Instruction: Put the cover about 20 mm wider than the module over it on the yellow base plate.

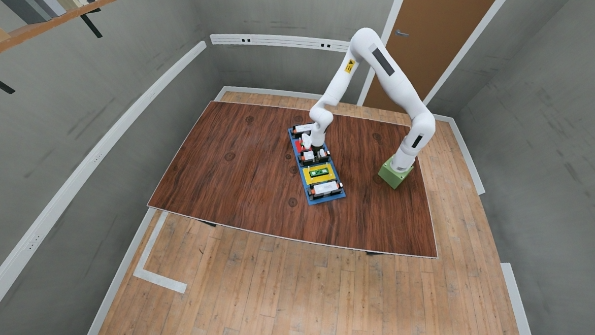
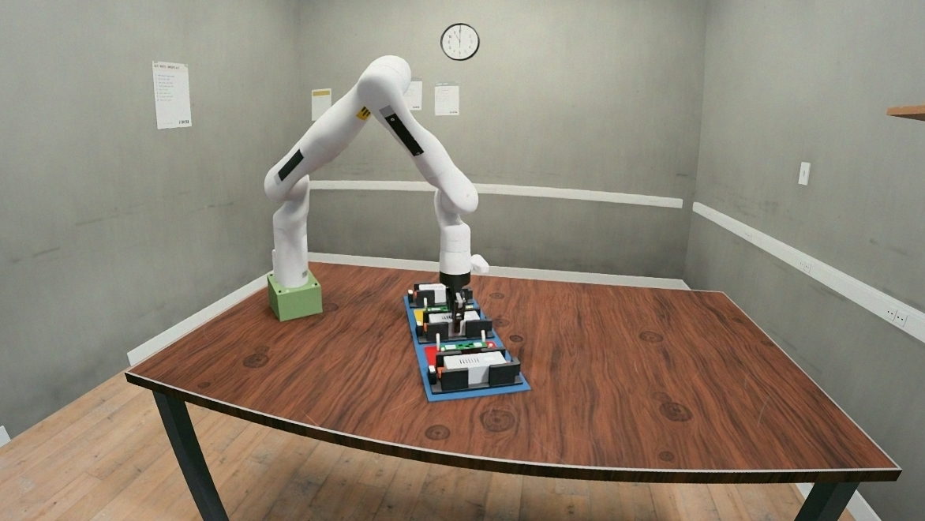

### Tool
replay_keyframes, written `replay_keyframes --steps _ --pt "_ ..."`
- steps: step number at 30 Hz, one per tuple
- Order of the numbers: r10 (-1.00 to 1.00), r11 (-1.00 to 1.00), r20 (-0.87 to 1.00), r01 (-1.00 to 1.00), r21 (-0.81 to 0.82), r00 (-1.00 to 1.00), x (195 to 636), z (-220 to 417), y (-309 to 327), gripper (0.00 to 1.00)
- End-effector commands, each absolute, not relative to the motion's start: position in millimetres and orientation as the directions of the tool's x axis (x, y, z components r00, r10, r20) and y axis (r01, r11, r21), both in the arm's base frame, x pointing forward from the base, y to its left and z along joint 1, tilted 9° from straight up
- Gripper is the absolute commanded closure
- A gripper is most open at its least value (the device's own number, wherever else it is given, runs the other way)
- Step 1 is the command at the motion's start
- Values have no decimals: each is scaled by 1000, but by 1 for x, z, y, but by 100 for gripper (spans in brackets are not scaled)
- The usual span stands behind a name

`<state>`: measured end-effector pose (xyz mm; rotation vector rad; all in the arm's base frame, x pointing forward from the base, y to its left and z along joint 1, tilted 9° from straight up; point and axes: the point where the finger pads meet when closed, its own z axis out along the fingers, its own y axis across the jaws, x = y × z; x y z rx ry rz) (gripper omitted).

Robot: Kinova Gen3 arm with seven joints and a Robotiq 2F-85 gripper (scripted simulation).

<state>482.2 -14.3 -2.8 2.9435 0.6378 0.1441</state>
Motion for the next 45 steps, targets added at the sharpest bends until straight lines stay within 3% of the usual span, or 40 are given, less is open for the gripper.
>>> replay_keyframes --steps 1,18,45 --pt "417 -903 68 405 144 906 483 -2 -14 100" --pt "418 -903 68 405 144 906 483 -2 -14 100" --pt "418 -903 67 405 144 906 475 57 -8 100"
